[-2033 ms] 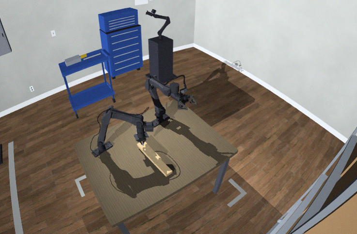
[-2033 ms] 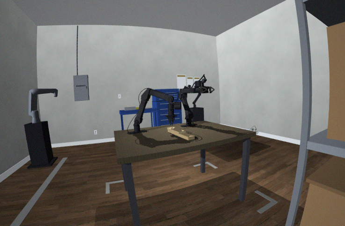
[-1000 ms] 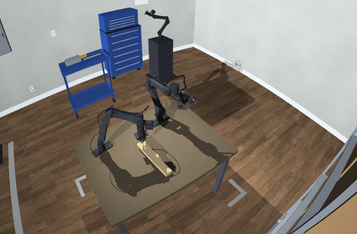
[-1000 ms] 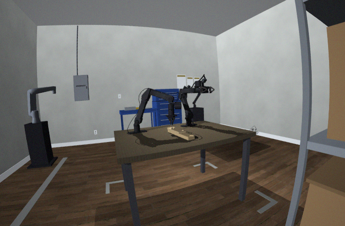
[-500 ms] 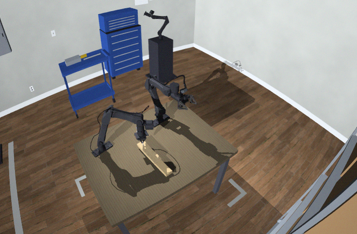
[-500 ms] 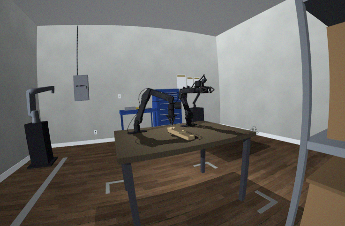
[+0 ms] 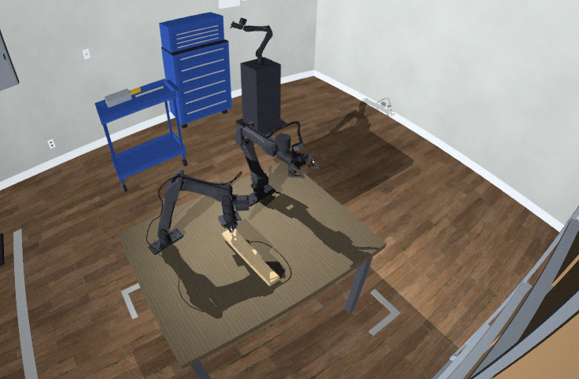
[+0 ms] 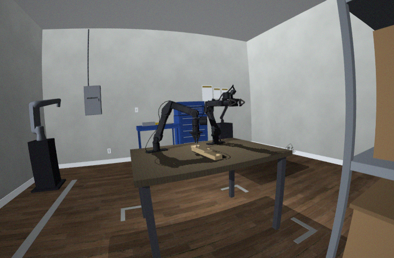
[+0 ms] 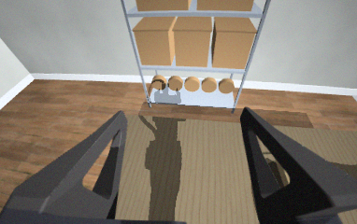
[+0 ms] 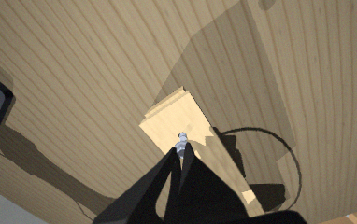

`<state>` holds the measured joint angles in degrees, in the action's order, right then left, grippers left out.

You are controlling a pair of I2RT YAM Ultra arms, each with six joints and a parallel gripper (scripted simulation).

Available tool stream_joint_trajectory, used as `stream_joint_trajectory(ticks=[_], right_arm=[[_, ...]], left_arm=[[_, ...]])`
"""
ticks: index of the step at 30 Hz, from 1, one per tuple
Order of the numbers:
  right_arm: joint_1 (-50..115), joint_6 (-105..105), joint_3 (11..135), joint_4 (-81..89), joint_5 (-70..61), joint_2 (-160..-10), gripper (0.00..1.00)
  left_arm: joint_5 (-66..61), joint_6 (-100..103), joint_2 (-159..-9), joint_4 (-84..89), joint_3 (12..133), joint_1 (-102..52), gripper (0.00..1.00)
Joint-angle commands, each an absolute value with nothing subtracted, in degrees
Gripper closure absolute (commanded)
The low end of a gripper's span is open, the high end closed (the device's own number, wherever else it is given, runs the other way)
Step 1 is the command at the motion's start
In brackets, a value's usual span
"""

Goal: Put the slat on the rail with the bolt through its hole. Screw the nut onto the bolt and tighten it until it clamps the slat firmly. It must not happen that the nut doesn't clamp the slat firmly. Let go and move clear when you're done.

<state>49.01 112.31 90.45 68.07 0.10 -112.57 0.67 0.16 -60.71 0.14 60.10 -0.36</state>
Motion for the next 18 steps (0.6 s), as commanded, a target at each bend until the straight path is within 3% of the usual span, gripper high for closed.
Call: stream_joint_trajectory(ticks=[1, 18], right_arm=[[49.6, 111.9, 89.5, 66.7, 0.0, -112.2, 0.88], [49.6, 111.9, 87.8, 64.5, 0.0, -112.6, 0.88]], left_arm=[[0.0, 0.0, -59.9, -0.3, 60.3, 0.0, 0.0], [0.0, 0.0, -59.9, -0.3, 60.3, 0.0, 0.0]])
